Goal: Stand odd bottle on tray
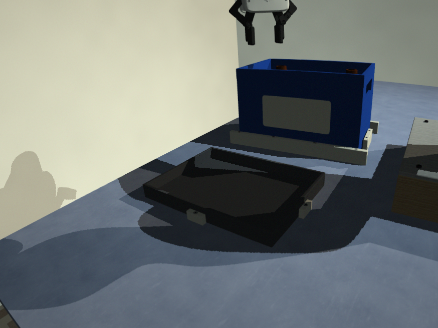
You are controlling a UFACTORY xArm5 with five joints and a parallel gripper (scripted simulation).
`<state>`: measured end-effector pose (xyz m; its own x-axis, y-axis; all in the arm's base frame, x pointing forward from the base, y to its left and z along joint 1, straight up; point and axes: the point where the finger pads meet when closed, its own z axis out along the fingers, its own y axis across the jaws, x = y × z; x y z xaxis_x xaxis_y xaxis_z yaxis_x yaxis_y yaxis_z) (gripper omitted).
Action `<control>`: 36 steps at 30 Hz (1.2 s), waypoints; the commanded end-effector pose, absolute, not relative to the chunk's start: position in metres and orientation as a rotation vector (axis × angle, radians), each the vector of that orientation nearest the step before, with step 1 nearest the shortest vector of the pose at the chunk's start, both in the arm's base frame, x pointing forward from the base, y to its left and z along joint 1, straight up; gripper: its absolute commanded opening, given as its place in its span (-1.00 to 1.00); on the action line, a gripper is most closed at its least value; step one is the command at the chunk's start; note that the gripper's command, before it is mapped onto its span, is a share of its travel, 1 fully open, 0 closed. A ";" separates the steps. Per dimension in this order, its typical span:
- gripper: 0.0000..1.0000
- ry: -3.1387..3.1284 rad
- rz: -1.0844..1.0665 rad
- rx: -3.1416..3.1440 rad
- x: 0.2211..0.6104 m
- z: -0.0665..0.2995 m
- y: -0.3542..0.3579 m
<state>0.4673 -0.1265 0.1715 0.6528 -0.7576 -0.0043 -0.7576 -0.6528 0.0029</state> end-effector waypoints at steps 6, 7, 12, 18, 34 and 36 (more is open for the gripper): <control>0.30 -1.309 -0.001 2.856 0.468 0.173 -0.127; 0.30 -1.309 -0.001 2.856 0.468 0.173 -0.127; 0.30 -1.309 -0.001 2.856 0.468 0.173 -0.127; 0.30 -1.309 -0.001 2.856 0.468 0.173 -0.127; 0.30 -1.309 -0.002 2.856 0.468 0.164 -0.127; 0.30 -1.309 -0.002 2.856 0.468 0.162 -0.127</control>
<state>0.4673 -0.1265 0.1626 0.6528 -0.7576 -0.0045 -0.7575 -0.6528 0.0031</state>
